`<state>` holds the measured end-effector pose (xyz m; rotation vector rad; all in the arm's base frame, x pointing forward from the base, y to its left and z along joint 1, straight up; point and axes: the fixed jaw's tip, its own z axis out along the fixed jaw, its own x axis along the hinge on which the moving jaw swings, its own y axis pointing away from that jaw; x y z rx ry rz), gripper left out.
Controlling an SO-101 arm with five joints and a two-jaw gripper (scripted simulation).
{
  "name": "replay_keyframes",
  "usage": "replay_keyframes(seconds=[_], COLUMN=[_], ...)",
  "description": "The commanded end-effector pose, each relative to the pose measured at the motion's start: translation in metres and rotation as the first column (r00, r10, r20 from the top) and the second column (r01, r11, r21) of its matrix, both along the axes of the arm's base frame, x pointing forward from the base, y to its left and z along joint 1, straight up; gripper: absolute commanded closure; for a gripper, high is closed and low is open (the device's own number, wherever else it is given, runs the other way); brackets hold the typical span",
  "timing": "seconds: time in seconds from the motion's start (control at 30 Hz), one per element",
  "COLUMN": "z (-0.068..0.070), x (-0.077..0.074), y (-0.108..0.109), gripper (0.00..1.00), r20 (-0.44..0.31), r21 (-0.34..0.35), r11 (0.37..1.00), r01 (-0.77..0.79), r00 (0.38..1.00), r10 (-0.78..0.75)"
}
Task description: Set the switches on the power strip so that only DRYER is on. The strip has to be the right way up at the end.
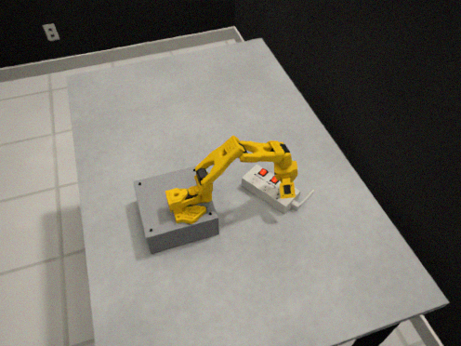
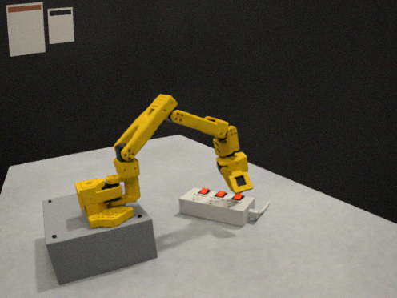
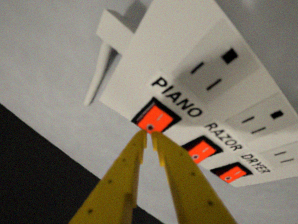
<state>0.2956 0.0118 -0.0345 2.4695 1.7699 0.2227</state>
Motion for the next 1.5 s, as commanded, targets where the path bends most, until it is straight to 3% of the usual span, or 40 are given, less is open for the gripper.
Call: replay_keyframes(seconds=[0.0, 1.03, 1.47], z=[0.0014, 0.0054, -0.0046], x=[0.0001, 0.0021, 0.0002], y=[-0.0029, -0.0027, -0.0028], gripper=[1.00, 1.00, 1.00], r20=[0.007, 0.007, 0.007], r21=[0.000, 0.000, 0.000], r11=[1.000, 1.000, 1.000], r01=[0.002, 0.002, 0.002], r00=[1.000, 1.000, 1.000], r10=[-0.002, -0.002, -0.002])
